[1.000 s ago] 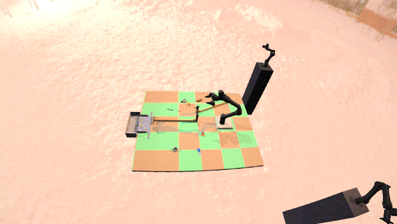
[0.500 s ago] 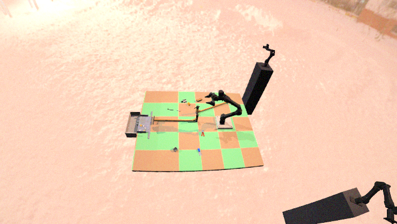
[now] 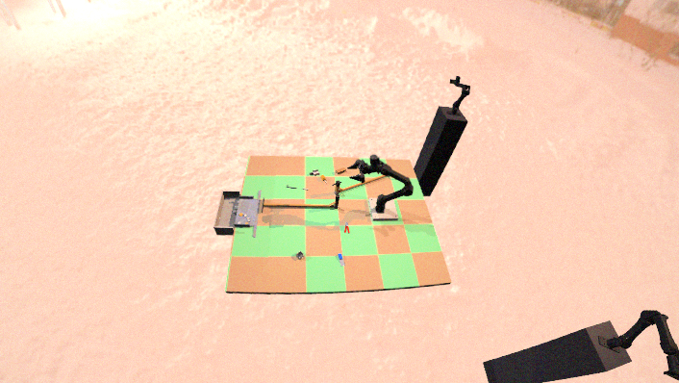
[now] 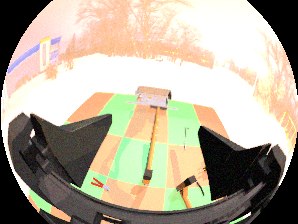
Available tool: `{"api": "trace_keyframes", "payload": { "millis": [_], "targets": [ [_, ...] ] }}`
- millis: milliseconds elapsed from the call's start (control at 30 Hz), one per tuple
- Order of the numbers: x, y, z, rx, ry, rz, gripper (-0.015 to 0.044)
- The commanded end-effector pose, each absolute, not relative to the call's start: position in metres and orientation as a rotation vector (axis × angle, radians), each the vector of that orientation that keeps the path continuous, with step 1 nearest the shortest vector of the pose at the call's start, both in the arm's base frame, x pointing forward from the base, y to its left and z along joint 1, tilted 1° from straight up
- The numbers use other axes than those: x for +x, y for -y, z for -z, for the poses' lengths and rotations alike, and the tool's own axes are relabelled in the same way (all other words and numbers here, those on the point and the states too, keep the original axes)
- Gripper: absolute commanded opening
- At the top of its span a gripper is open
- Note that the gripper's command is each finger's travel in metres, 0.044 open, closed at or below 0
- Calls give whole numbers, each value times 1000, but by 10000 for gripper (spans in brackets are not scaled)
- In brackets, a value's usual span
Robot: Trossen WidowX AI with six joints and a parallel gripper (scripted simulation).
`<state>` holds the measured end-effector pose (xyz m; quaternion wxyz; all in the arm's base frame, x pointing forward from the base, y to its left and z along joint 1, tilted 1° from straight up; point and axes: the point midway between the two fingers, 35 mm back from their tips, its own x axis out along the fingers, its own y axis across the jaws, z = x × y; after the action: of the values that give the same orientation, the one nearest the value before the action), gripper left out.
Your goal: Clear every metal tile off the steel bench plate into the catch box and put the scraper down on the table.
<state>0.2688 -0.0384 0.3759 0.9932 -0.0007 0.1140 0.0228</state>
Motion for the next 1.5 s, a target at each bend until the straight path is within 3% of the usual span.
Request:
{"api": "trace_keyframes", "payload": {
  "millis": [0, 500, 967, 1467],
  "targets": [
    [285, 44, -346, 15, -317, -33, 440],
    [317, 49, -241, 33, -613, 0, 440],
    [317, 44, -144, -2, -895, 21, 440],
    [304, 42, -182, -8, -894, 16, 440]
  ]
}}
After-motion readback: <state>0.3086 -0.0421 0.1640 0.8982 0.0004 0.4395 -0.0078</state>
